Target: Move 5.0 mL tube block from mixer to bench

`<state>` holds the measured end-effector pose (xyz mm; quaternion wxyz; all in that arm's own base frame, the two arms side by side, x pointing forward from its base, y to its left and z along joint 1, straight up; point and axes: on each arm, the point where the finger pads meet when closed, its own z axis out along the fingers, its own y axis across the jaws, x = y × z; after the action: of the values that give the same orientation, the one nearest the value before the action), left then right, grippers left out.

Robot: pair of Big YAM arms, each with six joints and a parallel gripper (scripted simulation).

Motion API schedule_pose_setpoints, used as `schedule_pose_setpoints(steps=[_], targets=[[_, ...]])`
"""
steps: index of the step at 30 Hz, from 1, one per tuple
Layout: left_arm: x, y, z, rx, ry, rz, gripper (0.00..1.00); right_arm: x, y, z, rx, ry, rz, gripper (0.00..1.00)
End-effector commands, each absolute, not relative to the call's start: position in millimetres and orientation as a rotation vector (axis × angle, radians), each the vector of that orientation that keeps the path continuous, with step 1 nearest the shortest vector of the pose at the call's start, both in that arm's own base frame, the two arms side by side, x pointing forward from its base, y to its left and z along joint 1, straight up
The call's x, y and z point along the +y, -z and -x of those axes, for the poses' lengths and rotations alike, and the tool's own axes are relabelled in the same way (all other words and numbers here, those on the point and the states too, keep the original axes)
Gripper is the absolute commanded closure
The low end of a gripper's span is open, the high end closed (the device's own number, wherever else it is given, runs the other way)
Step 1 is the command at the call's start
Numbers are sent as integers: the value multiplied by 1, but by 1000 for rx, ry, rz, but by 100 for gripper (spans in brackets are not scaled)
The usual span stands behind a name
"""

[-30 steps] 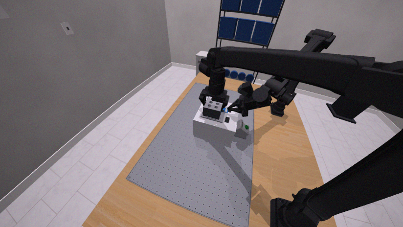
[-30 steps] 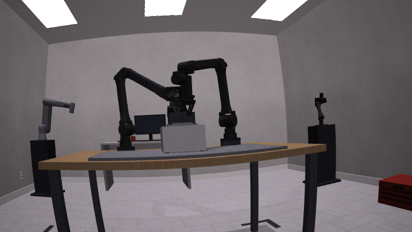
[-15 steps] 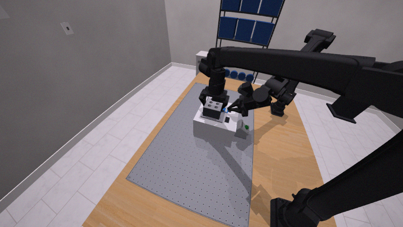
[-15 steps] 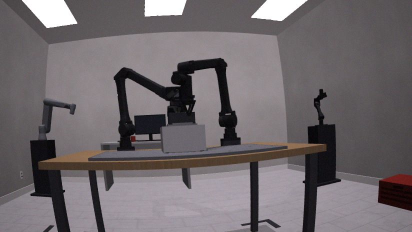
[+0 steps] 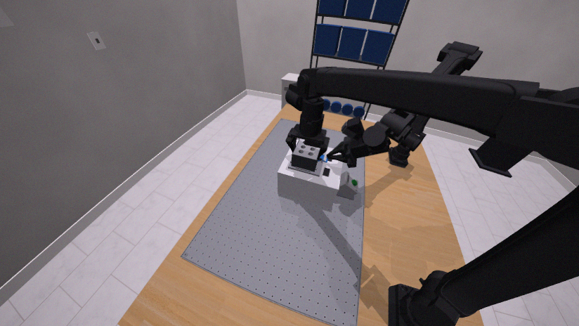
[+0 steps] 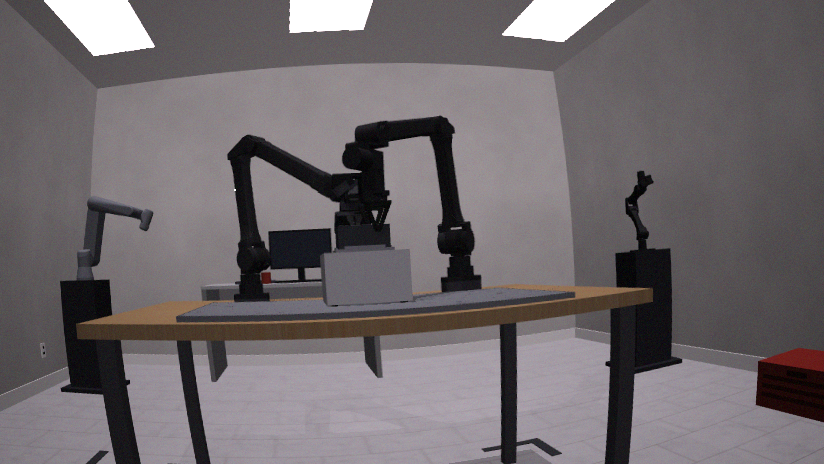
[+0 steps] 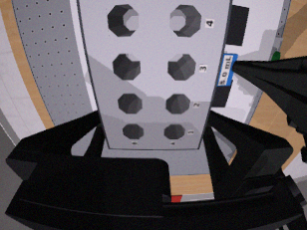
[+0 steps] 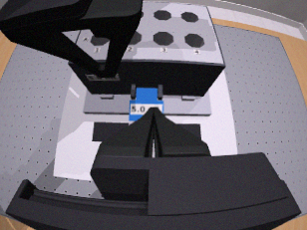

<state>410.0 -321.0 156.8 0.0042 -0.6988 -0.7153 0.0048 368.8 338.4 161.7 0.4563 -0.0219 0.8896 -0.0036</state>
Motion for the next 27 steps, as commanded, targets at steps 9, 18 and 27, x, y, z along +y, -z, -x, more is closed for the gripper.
schedule_pose_setpoints(steps=[9,18,27], targets=[[-321,-191,-421,-2300,-19,2203,100,352,-167,-374,2198,3,55,100],[-322,-192,-421,-2300,-20,2202,100,352,-166,-374,2199,2,57,100],[-322,-194,-421,-2299,-21,2200,100,352,-166,-374,2200,2,58,100]])
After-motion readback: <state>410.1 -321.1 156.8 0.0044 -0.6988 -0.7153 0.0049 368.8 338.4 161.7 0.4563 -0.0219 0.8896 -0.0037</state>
